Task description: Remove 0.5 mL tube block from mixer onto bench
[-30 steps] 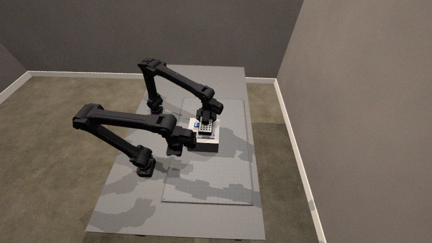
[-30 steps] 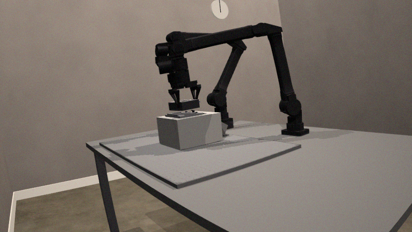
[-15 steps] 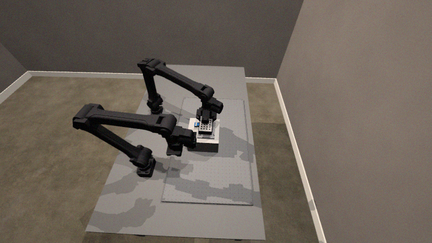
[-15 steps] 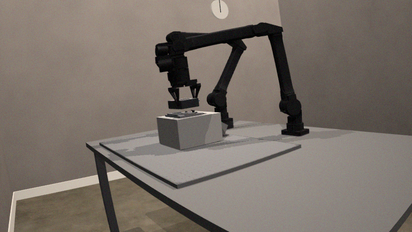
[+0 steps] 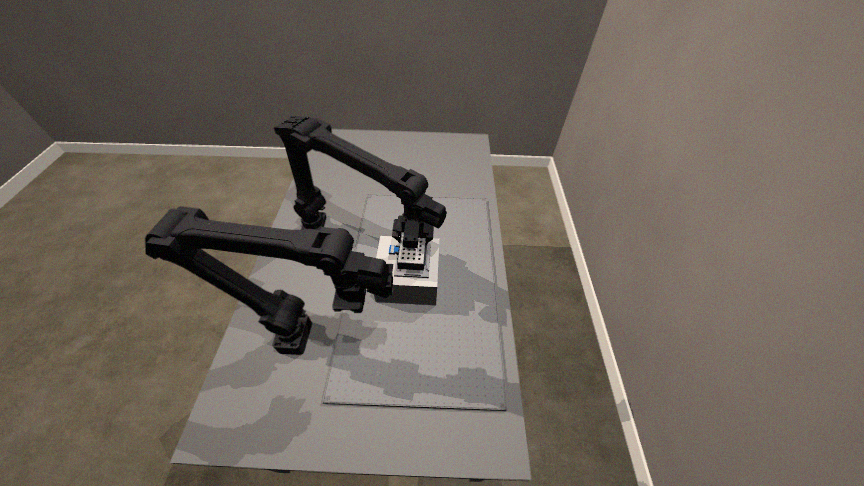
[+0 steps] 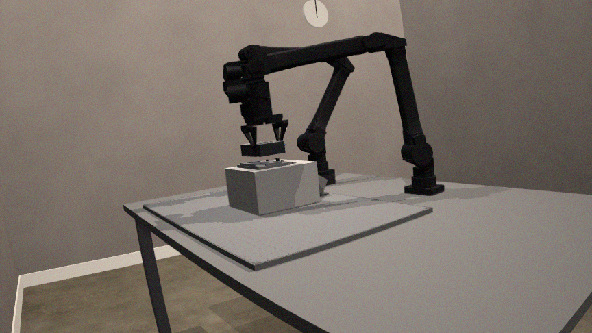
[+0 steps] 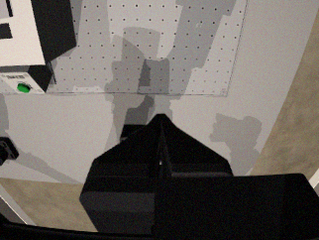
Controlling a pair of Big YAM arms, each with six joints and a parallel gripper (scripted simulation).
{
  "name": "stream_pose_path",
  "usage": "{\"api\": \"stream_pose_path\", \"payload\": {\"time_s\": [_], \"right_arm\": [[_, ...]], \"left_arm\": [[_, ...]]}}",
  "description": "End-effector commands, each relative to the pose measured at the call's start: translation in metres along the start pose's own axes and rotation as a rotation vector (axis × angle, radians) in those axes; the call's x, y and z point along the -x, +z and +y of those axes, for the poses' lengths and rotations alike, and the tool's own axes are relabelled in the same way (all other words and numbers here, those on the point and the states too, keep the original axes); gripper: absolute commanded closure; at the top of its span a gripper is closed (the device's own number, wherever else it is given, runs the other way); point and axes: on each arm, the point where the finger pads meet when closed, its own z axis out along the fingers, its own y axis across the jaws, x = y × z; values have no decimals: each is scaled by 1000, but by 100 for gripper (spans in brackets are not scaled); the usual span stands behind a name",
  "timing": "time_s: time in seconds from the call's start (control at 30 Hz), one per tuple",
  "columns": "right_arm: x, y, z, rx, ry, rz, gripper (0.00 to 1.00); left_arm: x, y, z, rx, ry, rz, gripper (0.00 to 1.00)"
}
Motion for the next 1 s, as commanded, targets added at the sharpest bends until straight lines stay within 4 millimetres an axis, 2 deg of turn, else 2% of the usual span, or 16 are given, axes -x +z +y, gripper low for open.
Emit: {"api": "stream_pose_path", "payload": {"time_s": [0.0, 0.3, 0.43, 0.6, 0.77, 0.97], "right_arm": [[7, -15, 1, -2, -19, -33, 100], [6, -14, 1, -1, -20, -31, 100], [6, -14, 1, -1, -20, -31, 100], [6, -14, 1, -1, -20, -29, 100], [6, -14, 1, -1, -20, -28, 100], [6, -14, 1, -1, -20, -27, 100]], "left_arm": [[3, -46, 15, 105, -19, -55, 100], [-4, -36, 6, 80, -22, -44, 100], [-4, -40, 5, 83, -22, -43, 100], [6, -51, 3, 96, -1, -51, 100], [8, -60, 5, 110, -1, -59, 100], [4, -56, 18, 117, -18, -62, 100]]}}
